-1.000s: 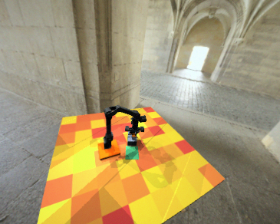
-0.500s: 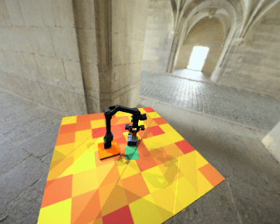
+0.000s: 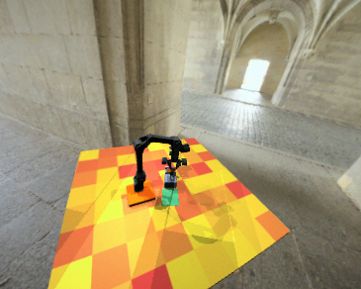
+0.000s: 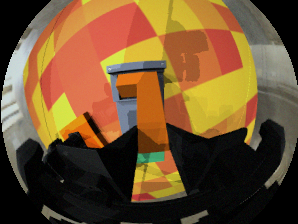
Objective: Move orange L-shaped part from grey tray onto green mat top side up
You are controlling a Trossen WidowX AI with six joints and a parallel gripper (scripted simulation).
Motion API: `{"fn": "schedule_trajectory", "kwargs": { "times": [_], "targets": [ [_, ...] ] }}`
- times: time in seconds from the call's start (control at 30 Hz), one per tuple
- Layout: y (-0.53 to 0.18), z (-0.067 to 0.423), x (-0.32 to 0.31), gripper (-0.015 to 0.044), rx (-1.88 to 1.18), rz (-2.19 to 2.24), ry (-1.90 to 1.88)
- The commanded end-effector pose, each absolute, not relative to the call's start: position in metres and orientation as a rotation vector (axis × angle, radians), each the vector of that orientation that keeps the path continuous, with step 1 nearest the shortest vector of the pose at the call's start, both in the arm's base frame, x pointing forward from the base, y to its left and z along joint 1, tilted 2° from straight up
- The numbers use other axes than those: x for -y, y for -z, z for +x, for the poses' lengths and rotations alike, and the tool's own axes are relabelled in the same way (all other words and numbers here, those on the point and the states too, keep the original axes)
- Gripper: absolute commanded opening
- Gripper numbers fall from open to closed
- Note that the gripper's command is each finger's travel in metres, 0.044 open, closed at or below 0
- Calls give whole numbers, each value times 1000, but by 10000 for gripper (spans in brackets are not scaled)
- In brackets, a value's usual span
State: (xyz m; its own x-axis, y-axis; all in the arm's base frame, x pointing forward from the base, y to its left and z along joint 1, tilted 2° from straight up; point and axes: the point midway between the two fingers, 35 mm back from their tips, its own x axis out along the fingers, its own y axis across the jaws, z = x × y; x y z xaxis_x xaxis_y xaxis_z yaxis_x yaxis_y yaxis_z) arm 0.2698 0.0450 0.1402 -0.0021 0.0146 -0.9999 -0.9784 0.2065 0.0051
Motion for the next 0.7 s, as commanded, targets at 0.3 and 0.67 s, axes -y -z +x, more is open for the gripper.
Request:
{"fn": "schedule_trajectory", "kwargs": {
  "times": [0.3, 0.67],
  "targets": [
    [-161, 270, -45, 0, -1289, -1043, -1070],
    [-166, 269, -43, 0, -1289, -1043, -1069]
  ]
}}
